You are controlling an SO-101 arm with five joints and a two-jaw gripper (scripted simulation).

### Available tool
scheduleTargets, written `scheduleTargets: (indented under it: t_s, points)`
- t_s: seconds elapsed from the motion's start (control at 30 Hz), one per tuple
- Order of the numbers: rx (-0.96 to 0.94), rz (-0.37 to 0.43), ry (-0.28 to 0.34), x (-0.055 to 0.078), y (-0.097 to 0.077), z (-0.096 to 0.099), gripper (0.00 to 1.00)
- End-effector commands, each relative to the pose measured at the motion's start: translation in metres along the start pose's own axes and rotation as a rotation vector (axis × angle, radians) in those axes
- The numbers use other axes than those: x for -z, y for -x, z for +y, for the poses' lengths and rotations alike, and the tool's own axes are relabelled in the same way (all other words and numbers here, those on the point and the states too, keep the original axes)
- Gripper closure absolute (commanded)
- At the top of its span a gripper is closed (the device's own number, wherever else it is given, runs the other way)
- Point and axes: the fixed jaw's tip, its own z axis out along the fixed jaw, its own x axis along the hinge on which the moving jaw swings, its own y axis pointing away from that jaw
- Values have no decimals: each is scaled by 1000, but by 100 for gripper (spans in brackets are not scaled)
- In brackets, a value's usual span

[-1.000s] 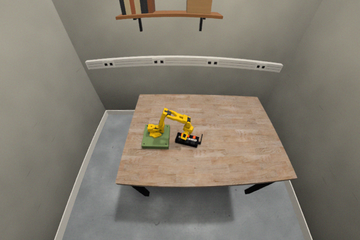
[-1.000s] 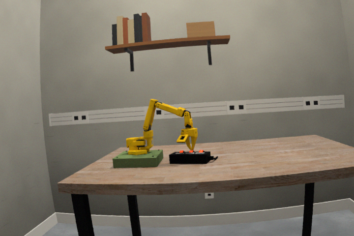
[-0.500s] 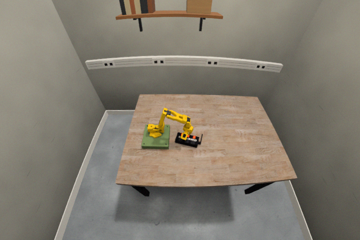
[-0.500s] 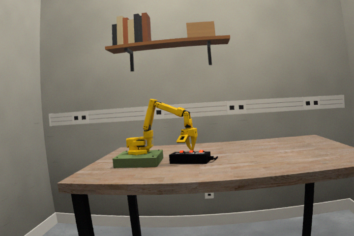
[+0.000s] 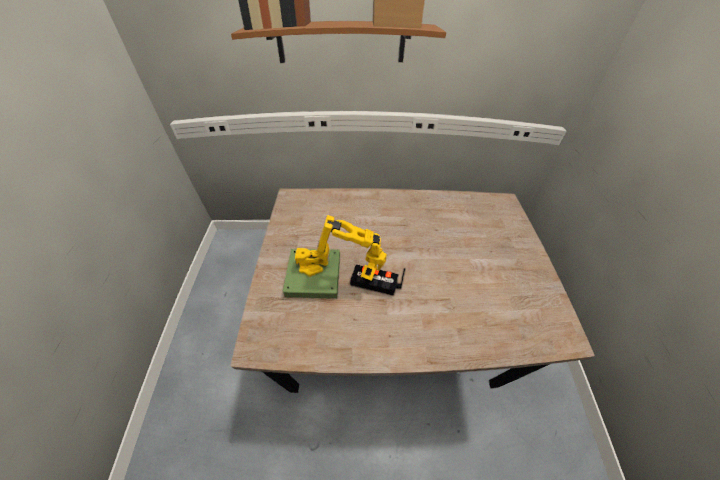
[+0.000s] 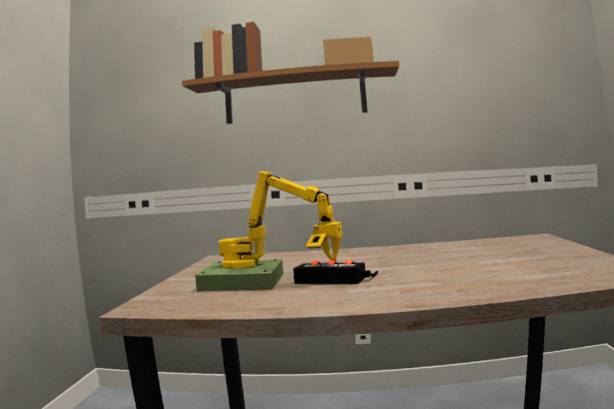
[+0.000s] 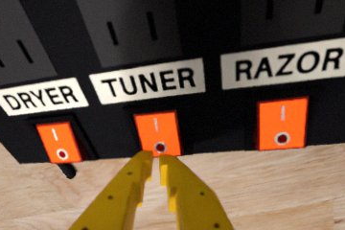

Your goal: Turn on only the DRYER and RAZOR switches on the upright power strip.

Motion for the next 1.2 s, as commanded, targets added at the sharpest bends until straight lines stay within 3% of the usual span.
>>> scheduleTargets:
  t_s: [0.0, 1.17]
  points:
    - [22, -19, -61, -14, 1, -12, 100]
    - [28, -19, -61, -21, 2, -19, 100]
